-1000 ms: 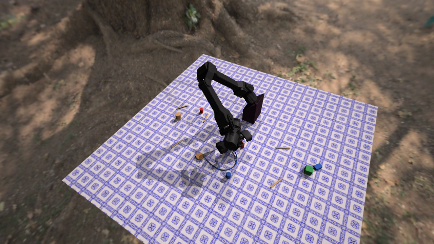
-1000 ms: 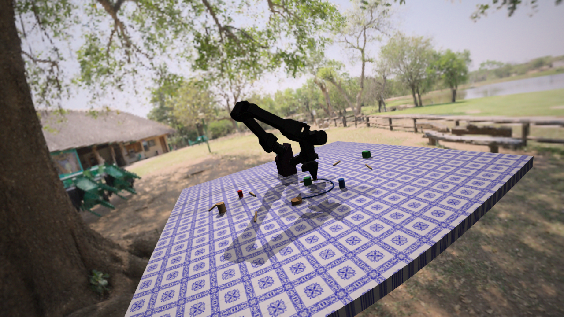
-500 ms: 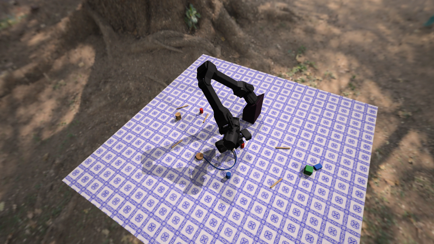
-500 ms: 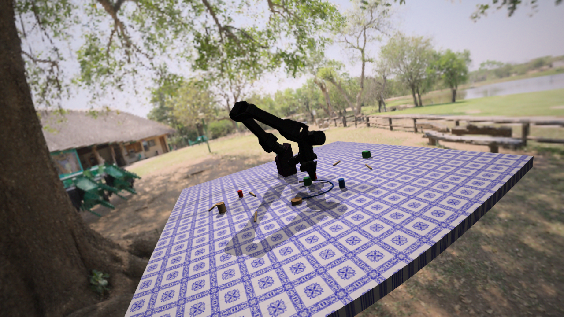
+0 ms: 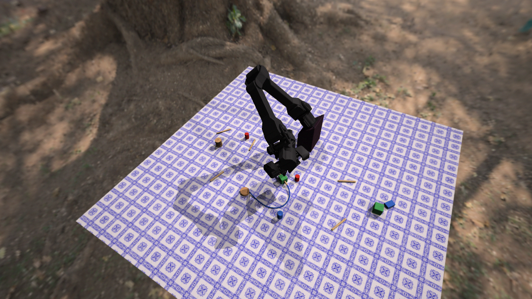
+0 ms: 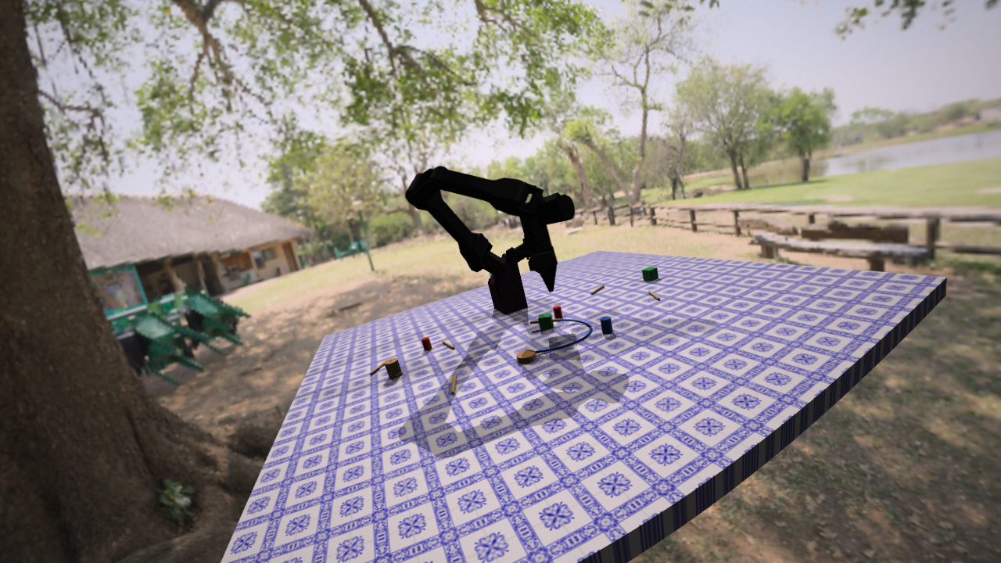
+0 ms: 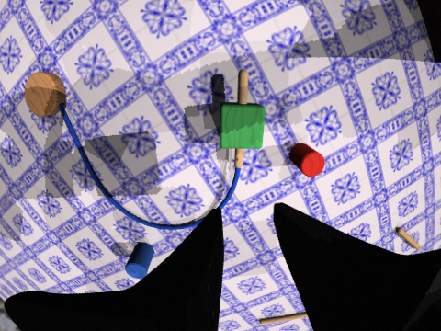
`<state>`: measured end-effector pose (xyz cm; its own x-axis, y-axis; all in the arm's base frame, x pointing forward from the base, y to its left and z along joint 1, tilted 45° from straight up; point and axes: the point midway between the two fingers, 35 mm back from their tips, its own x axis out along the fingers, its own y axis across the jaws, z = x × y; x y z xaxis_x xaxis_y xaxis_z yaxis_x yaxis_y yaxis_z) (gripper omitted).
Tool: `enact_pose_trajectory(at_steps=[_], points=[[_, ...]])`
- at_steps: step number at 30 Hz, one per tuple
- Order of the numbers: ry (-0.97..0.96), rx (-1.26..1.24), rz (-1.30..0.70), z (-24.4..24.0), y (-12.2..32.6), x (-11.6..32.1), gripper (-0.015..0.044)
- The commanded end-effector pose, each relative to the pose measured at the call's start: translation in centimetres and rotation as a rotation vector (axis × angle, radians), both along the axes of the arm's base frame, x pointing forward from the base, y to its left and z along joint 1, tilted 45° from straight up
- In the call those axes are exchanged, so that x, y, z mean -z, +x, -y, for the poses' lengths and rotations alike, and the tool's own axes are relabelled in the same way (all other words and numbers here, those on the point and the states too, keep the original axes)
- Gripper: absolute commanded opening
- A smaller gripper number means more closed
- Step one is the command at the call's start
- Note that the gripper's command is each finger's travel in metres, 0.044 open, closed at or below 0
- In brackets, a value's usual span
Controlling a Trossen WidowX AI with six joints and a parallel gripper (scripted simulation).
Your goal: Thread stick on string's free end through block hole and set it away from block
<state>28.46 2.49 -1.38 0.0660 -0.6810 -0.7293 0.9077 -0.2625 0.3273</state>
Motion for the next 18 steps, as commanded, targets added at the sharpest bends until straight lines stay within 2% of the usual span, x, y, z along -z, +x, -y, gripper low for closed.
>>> enact_pose_trajectory(at_steps=[1, 15, 18], points=[[-0.019, -0.184, -0.173, 0.4, -0.2, -0.3, 0.0122], [-0.107, -1.17, -1.126, 2.0, -1.6, -1.8, 0.0122], [-0.117, -1.306, -1.26, 2.3, -1.8, -2.1, 0.0122]])
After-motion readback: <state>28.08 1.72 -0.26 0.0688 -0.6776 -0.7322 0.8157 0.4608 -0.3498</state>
